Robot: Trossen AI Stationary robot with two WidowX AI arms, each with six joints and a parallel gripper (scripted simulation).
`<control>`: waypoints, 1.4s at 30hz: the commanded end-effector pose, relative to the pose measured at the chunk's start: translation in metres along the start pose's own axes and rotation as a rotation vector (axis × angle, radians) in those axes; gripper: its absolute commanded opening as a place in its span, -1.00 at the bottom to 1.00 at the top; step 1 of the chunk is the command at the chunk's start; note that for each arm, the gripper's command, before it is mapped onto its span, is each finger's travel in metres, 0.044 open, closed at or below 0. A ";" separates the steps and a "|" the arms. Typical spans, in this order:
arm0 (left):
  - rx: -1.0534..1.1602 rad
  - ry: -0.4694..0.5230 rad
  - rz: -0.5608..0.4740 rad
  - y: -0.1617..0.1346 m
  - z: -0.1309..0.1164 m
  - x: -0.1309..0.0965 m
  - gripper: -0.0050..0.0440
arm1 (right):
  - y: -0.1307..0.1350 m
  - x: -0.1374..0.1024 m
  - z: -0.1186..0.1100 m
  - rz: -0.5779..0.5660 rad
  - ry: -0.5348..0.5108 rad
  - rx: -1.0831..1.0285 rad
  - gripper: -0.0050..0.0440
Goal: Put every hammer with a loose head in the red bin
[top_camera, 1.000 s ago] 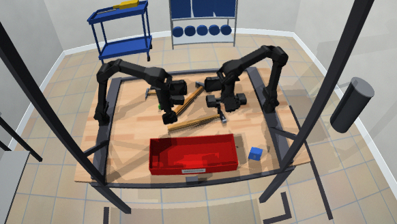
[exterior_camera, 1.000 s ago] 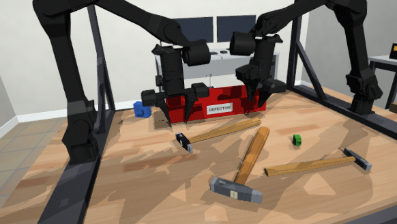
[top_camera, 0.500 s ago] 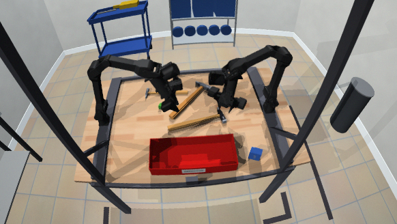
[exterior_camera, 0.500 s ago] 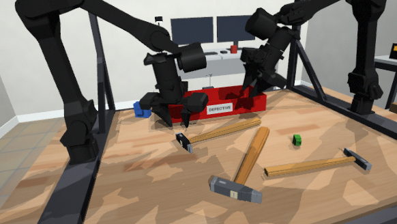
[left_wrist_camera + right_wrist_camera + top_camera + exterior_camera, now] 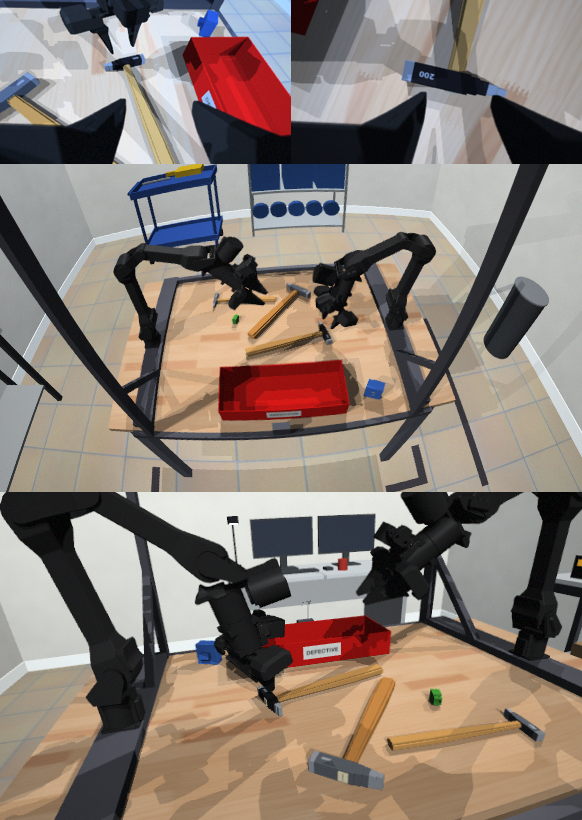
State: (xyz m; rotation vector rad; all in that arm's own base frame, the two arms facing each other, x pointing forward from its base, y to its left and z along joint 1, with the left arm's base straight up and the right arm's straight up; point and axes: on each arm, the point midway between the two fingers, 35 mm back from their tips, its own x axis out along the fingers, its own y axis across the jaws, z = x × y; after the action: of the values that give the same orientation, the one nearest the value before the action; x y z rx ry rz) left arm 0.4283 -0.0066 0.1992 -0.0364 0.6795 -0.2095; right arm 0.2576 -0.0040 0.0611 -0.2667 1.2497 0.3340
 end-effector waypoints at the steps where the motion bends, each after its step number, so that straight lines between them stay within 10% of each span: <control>1: 0.097 -0.178 -0.002 0.004 0.025 -0.028 0.21 | -0.006 -0.003 0.000 -0.052 -0.056 0.155 0.18; 12: 0.090 -0.190 0.003 0.008 0.026 -0.026 0.27 | -0.029 -0.006 0.009 -0.116 -0.052 0.243 0.09; 25: -0.255 0.092 0.056 0.020 -0.007 0.018 0.27 | -0.151 -0.023 -0.010 -0.432 0.168 0.656 0.09; 42: -0.711 0.509 0.299 0.032 -0.078 0.059 0.27 | -0.202 -0.003 -0.025 -0.163 0.254 1.115 0.09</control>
State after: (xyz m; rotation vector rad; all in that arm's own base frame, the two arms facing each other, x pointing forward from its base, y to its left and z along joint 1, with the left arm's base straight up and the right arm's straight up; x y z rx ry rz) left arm 0.4270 0.0160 0.1038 -0.5061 1.1468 0.2253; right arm 0.3052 -0.1942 0.0581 0.4617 1.4611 -0.5741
